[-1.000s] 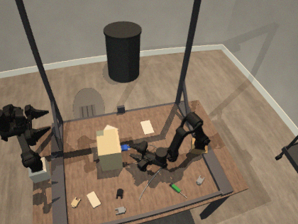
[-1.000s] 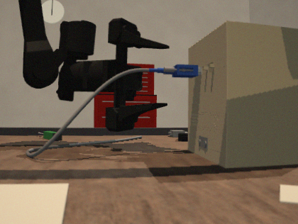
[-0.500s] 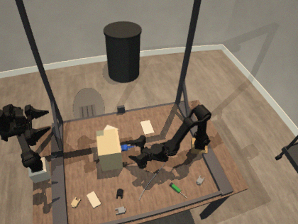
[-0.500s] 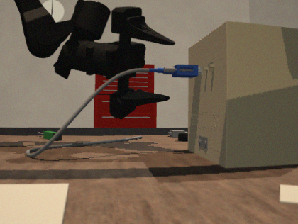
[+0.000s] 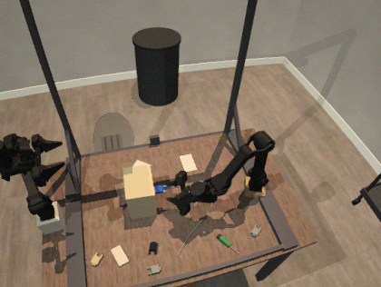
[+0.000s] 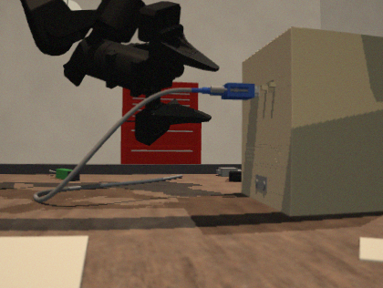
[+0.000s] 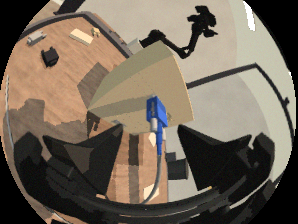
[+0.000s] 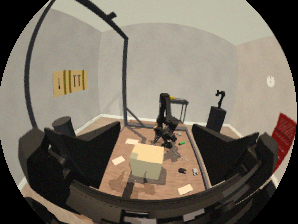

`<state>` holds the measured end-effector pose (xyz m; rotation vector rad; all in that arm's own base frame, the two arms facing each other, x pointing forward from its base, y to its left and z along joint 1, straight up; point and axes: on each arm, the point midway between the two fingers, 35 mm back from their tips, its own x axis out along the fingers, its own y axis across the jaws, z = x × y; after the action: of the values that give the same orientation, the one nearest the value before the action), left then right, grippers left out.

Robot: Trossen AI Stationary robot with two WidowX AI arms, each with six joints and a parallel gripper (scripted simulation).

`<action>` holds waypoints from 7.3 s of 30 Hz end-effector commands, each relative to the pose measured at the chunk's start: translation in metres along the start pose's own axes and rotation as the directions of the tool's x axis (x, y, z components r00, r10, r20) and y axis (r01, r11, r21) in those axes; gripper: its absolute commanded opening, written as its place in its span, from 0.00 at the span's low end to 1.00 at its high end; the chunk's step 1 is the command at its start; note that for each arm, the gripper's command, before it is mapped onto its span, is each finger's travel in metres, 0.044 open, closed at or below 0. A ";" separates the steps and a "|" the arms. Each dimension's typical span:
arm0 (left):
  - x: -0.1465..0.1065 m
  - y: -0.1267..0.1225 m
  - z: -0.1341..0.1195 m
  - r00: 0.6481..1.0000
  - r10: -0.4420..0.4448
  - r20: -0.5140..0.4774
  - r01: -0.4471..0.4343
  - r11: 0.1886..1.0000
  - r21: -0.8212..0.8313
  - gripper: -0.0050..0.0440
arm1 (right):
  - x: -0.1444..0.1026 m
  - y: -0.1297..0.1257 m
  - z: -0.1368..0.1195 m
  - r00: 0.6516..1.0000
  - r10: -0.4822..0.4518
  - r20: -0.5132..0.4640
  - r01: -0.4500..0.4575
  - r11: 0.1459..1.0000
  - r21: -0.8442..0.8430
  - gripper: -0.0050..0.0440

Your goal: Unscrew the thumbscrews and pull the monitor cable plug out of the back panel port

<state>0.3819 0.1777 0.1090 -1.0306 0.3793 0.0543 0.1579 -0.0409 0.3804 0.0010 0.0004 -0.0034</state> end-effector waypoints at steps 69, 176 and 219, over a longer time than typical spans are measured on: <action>-0.001 -0.001 0.006 0.968 -0.245 0.053 0.249 0.921 -0.300 0.10 | 0.000 0.001 0.003 1.000 0.003 0.002 -0.003 1.000 -0.007 1.00; -0.003 -0.010 0.008 1.000 -0.012 0.020 0.011 0.999 0.031 0.10 | 0.000 0.001 0.003 1.000 0.003 0.002 -0.003 1.000 -0.007 1.00; -0.002 -0.001 0.006 0.972 -0.228 0.047 0.232 0.933 -0.276 0.10 | 0.000 0.001 0.003 1.000 0.003 0.002 -0.003 1.000 -0.007 1.00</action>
<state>0.3809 0.1806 0.1059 -1.3489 0.2622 -0.0835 0.1579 -0.0409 0.3804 0.0010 0.0004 -0.0034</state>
